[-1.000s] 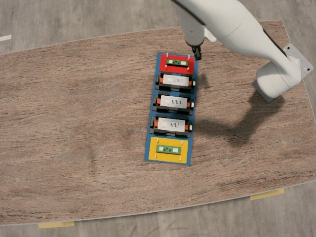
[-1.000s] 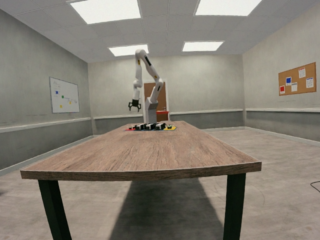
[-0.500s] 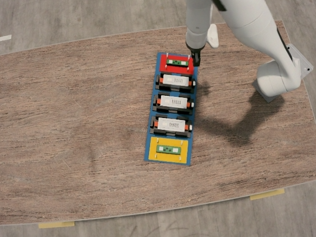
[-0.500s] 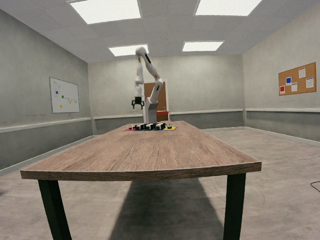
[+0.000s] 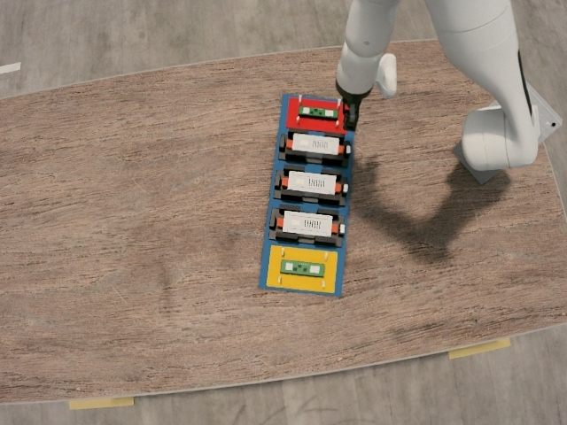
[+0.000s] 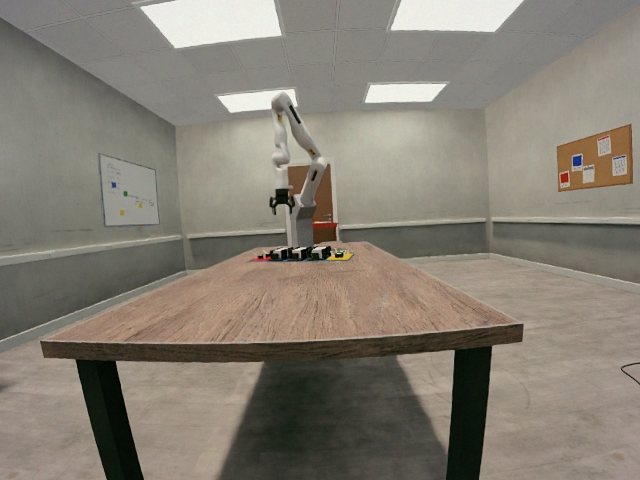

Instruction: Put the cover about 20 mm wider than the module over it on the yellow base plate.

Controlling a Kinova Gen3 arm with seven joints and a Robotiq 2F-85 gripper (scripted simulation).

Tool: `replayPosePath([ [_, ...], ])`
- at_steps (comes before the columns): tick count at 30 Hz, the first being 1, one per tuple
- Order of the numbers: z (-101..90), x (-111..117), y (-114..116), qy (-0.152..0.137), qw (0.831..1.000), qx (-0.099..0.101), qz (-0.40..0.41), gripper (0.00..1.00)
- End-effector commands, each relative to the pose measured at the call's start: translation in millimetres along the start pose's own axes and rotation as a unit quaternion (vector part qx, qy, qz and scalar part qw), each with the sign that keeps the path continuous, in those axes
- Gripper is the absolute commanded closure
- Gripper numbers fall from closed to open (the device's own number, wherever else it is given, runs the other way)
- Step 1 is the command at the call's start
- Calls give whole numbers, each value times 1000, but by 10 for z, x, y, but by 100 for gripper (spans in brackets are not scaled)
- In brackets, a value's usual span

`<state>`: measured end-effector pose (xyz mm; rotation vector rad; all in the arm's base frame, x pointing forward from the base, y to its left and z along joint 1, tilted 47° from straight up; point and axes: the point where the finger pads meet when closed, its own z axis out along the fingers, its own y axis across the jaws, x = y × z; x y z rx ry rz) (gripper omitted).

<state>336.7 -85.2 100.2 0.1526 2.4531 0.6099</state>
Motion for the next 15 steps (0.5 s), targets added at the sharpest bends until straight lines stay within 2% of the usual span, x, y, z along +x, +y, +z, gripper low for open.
replayPosePath([
  [1, -103, -15, 167, -10, 999, -24, 22, 0],
  [7, -103, -15, 167, -10, 999, -24, 22, 0],
  [15, -324, -52, 590, -10, 999, -24, 22, 0],
])
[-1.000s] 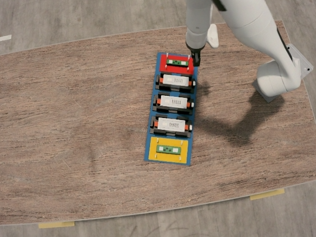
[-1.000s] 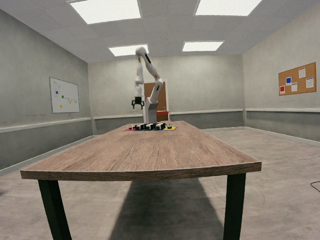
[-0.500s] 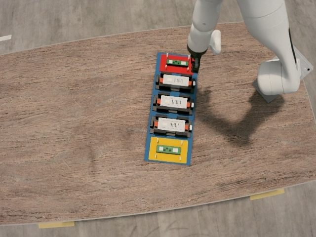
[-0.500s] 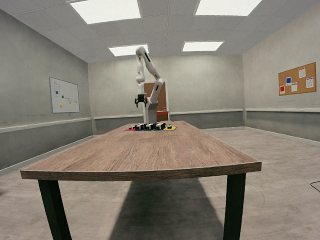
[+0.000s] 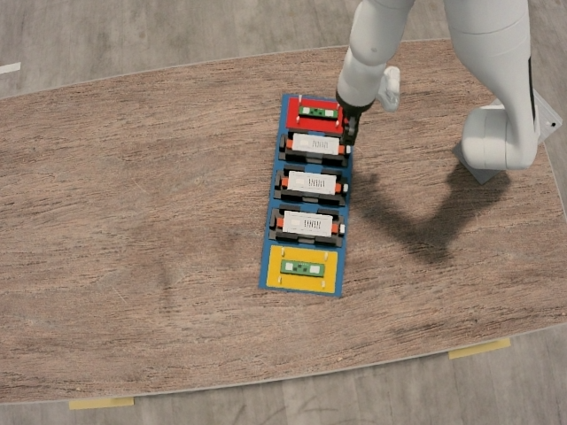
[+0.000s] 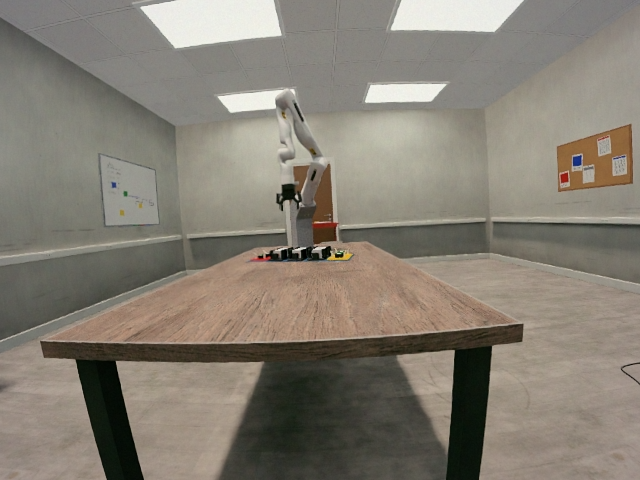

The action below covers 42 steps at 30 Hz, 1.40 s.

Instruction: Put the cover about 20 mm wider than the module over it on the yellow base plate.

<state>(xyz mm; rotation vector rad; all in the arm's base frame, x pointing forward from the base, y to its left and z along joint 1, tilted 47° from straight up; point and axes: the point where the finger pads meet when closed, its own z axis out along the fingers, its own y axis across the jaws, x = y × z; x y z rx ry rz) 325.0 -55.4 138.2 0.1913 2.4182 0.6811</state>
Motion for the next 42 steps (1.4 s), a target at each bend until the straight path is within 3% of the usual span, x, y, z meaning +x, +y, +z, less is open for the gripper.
replayPosePath([
  [1, -119, -18, 207, 0, 1000, 0, 1, 0],
  [9, -144, -20, 262, 0, 1000, 0, 1, 0],
  [19, -396, -51, 801, 0, 1000, 0, 1, 0],
  [42, -368, -43, 791, 0, 1000, 0, 0, 0],
])
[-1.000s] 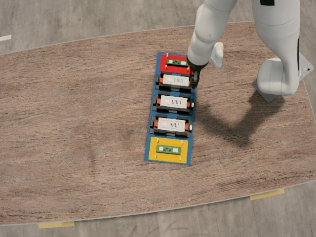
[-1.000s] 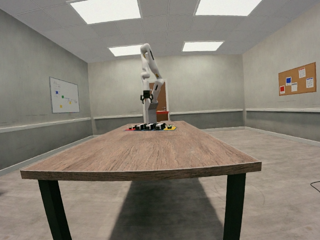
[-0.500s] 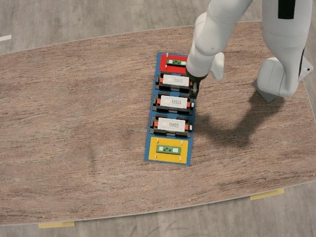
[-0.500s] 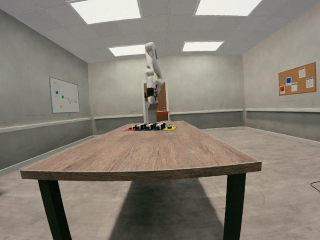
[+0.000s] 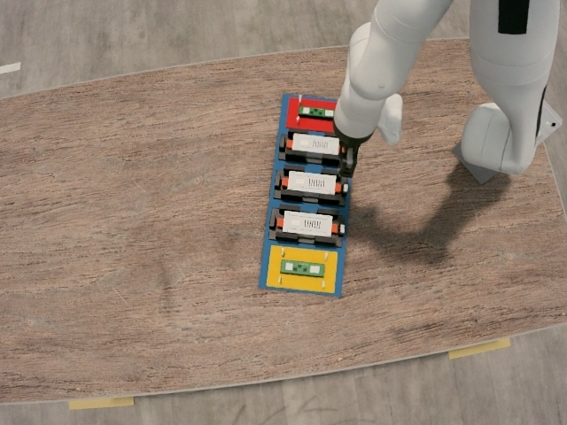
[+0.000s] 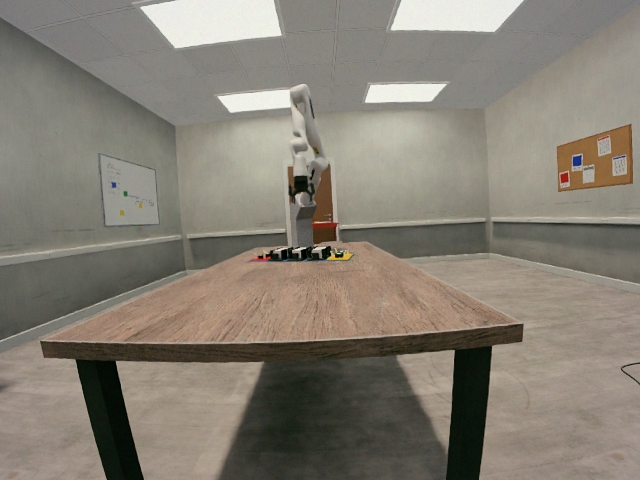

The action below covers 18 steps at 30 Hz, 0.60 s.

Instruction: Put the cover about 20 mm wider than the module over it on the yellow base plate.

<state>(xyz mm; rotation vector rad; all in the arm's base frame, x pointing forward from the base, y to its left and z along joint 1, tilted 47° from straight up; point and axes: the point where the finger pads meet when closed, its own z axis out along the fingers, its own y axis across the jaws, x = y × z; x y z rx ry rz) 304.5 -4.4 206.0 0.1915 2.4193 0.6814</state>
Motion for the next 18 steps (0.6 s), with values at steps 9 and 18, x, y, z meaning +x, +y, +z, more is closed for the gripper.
replayPosePath([
  [9, 301, -90, 361, 0, 1000, 0, 0, 0],
  [18, 376, -112, 452, 0, 1000, 0, 0, 0],
])
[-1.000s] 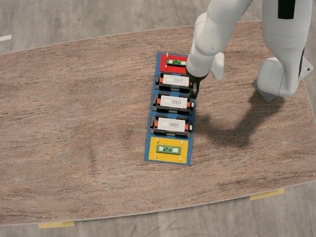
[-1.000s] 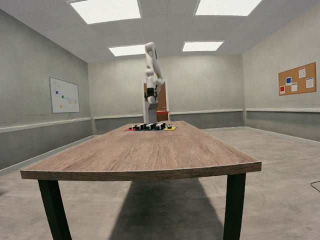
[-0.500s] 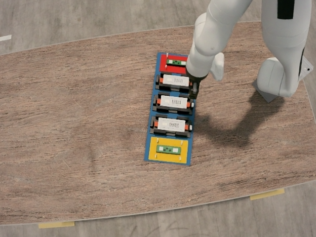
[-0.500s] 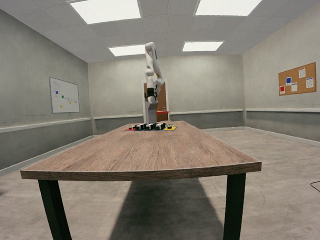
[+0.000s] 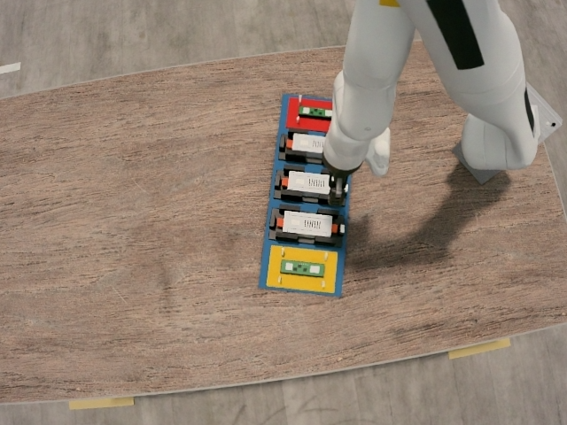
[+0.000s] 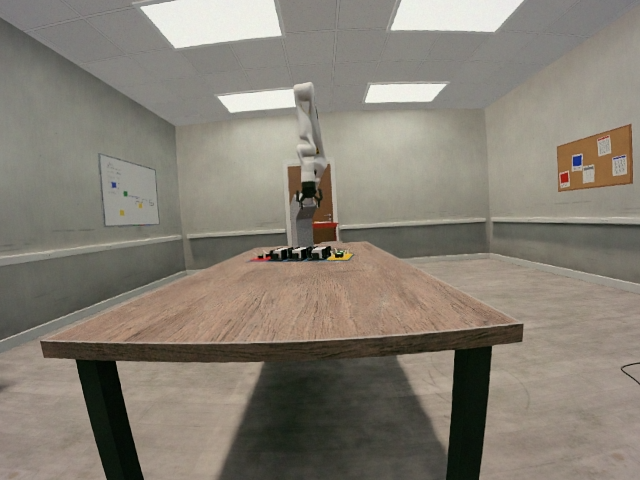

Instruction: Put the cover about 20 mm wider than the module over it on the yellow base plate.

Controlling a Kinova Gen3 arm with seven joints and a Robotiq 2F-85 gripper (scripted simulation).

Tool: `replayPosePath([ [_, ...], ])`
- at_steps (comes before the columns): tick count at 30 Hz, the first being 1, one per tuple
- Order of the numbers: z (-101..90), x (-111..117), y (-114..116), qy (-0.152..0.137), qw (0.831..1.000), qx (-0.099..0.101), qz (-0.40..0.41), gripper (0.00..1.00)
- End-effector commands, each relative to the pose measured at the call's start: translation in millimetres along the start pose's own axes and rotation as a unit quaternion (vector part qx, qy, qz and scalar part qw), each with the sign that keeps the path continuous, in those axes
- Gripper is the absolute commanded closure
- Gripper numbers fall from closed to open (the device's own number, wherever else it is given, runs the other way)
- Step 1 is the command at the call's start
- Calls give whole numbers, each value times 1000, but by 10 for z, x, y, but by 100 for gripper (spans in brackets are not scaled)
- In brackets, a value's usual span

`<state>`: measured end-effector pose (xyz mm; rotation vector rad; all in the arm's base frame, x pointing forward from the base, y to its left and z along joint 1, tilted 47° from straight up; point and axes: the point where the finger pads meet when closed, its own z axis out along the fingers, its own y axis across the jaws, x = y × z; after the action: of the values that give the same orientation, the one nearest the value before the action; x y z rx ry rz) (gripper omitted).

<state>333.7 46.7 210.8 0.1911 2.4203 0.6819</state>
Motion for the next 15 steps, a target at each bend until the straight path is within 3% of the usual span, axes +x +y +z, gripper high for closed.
replayPosePath([
  [1, 37, -12, 44, 0, 1000, 0, 0, 0],
  [10, 380, -111, 450, -1, 1000, 0, 0, 0],
  [15, 380, -111, 450, -1, 1000, 0, 0, 0],
])
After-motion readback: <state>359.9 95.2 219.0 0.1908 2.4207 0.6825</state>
